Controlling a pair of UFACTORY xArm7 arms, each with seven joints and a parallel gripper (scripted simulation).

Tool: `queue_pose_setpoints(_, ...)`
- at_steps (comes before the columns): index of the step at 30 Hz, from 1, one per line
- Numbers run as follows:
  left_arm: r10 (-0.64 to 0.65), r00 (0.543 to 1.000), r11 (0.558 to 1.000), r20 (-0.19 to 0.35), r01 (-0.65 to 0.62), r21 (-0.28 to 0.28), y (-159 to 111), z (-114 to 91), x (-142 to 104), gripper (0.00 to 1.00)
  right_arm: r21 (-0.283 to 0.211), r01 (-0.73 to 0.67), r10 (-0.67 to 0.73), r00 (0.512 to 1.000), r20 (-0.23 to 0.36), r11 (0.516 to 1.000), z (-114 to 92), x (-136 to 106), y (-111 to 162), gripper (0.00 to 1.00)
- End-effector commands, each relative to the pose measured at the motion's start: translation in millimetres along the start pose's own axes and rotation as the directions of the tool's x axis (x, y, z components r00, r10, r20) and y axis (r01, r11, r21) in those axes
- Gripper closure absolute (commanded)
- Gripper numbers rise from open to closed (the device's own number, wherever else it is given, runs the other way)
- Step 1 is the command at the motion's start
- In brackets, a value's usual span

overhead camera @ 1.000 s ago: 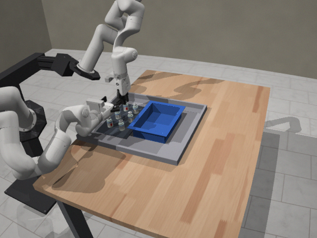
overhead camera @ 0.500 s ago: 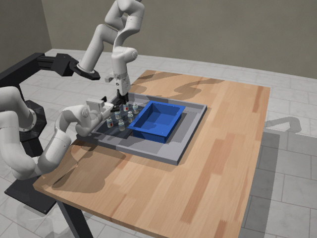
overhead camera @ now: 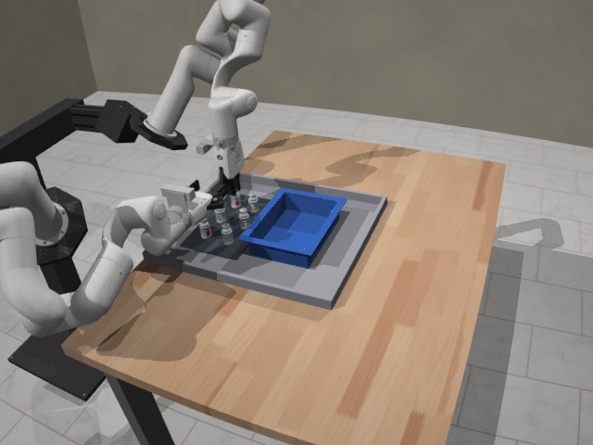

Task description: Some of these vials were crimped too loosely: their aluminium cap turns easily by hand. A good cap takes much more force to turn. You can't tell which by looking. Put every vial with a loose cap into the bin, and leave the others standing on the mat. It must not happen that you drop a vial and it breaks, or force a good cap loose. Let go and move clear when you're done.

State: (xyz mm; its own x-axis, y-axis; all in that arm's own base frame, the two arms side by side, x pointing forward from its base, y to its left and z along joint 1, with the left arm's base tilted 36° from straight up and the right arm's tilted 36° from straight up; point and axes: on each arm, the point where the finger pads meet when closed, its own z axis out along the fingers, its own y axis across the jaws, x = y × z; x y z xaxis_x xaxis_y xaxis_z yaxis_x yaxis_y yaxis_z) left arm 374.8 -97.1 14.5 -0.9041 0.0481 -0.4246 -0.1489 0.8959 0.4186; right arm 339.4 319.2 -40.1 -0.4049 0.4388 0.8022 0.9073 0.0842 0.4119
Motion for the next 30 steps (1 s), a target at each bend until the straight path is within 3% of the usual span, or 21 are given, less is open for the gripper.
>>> queue_pose_setpoints(1, 0.000, 1.000, 1.000, 0.002, 0.000, 0.002, -1.0, -0.7, -0.5, 0.76, 0.001, 0.003, -0.003, 1.000, -0.004, 1.000, 0.4, 2.3, -0.2, 0.00)
queue_pose_setpoints(30, 0.000, 1.000, 1.000, 0.002, -0.001, 0.003, -0.6, -0.8, -0.3, 0.80, 0.001, 0.003, -0.003, 1.000, -0.004, 1.000, 0.5, 2.4, 0.3, 0.00)
